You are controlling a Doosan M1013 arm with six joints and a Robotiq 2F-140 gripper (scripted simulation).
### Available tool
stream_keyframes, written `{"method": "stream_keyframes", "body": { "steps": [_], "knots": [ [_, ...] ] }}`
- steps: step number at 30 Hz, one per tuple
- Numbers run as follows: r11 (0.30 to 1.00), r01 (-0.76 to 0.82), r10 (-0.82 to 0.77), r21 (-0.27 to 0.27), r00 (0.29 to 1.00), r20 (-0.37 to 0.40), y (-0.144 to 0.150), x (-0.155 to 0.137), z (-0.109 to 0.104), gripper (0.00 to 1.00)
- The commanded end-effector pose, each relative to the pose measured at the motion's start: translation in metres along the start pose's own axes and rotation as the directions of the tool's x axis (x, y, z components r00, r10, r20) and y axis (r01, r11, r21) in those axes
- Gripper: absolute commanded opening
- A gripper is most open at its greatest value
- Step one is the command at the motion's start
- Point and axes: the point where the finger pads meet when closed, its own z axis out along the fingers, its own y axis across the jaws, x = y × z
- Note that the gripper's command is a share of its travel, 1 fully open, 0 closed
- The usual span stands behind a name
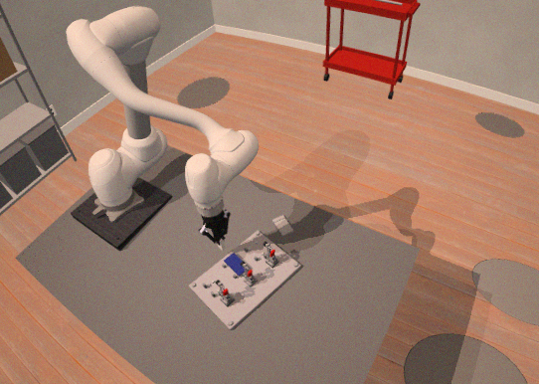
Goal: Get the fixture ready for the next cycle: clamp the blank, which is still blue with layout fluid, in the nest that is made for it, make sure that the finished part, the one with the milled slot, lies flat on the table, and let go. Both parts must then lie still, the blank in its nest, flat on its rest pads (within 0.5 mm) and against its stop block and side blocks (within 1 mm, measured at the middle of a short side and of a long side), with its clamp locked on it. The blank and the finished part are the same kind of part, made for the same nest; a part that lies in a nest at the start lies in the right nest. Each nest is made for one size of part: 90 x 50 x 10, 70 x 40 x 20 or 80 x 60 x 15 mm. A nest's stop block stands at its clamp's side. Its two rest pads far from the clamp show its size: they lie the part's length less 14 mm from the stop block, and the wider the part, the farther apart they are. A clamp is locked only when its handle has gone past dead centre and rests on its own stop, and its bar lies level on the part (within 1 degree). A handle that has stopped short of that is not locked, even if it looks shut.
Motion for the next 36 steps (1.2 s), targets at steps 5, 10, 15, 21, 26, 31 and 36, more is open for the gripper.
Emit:
{"method": "stream_keyframes", "body": {
  "steps": [5, 10, 15, 21, 26, 31, 36],
  "knots": [
    [1.0, -0.005, 0.005, 0.001, 1.0, -0.004, -0.001, 0.003, -0.007, 0.0],
    [1.0, -0.005, 0.005, 0.001, 1.0, -0.004, -0.001, 0.003, -0.007, 0.0],
    [1.0, -0.005, 0.005, 0.001, 1.0, -0.004, -0.002, 0.004, -0.007, 0.0],
    [1.0, -0.005, 0.005, 0.001, 1.0, -0.004, -0.009, 0.015, -0.008, 0.0],
    [1.0, -0.005, 0.005, 0.001, 1.0, -0.004, -0.025, 0.038, -0.008, 0.0],
    [1.0, -0.005, 0.005, 0.001, 1.0, -0.004, -0.042, 0.063, -0.008, 0.0],
    [1.0, -0.005, 0.005, 0.001, 1.0, -0.004, -0.049, 0.073, -0.008, 0.0]
  ]
}}
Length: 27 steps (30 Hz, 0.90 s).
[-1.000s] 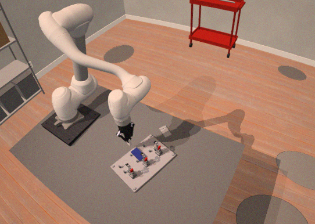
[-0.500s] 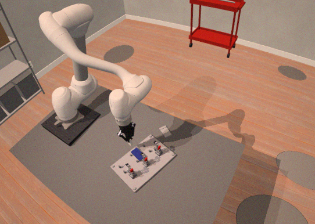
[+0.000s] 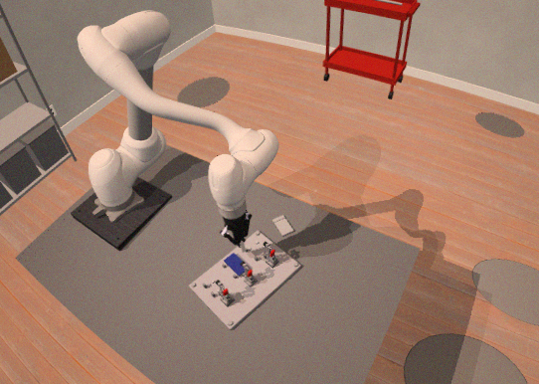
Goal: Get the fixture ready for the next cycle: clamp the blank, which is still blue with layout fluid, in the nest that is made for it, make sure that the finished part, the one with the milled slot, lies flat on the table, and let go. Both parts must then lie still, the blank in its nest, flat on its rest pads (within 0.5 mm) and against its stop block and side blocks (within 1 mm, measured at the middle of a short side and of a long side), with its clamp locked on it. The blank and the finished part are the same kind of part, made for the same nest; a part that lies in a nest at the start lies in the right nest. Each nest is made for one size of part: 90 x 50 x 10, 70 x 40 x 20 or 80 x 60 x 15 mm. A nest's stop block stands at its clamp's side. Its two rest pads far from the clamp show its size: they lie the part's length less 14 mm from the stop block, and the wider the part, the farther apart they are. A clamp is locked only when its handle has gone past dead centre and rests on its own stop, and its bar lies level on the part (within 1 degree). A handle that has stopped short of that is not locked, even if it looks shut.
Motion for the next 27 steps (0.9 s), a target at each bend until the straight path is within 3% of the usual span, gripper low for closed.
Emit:
{"method": "stream_keyframes", "body": {
  "steps": [1, 9, 22, 27],
  "knots": [
    [1.0, 0.0, 0.0, -0.003, 1.0, 0.002, -0.008, 0.01, 0.0, 0.0],
    [1.0, 0.0, 0.0, -0.003, 1.0, 0.002, -0.01, 0.014, 0.001, 0.0],
    [1.0, 0.0, 0.0, -0.003, 1.0, 0.002, -0.01, 0.013, 0.032, 0.0],
    [1.0, 0.0, 0.0, -0.003, 1.0, 0.002, -0.01, 0.013, 0.035, 0.0]
  ]
}}
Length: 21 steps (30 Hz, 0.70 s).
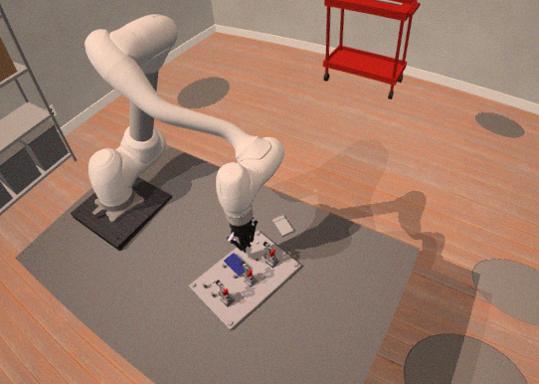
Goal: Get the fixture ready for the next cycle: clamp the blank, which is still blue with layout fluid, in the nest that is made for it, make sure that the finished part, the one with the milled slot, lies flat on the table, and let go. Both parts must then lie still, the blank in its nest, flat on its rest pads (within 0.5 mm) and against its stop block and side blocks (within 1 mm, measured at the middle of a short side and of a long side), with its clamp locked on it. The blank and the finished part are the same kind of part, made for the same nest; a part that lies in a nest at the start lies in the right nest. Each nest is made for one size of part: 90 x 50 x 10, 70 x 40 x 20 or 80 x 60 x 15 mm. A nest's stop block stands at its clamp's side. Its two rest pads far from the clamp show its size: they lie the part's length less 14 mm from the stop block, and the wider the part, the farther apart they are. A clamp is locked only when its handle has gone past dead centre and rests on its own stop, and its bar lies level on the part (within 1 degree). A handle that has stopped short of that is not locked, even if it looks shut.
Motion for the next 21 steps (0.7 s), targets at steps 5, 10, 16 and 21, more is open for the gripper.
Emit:
{"method": "stream_keyframes", "body": {
  "steps": [5, 10, 16, 21],
  "knots": [
    [1.0, 0.0, 0.0, -0.001, 1.0, 0.003, -0.0012, -0.0028, 0.0055, 0.0],
    [1.0, 0.0, 0.0, -0.001, 1.0, 0.003, -0.0012, -0.0028, 0.0055, 0.0],
    [1.0, 0.0, 0.0, -0.001, 1.0, 0.003, -0.0014, -0.0035, 0.0075, 0.0],
    [1.0, 0.0, 0.0, -0.001, 1.0, 0.003, -0.0017, -0.0048, 0.0112, 0.0]
  ]
}}
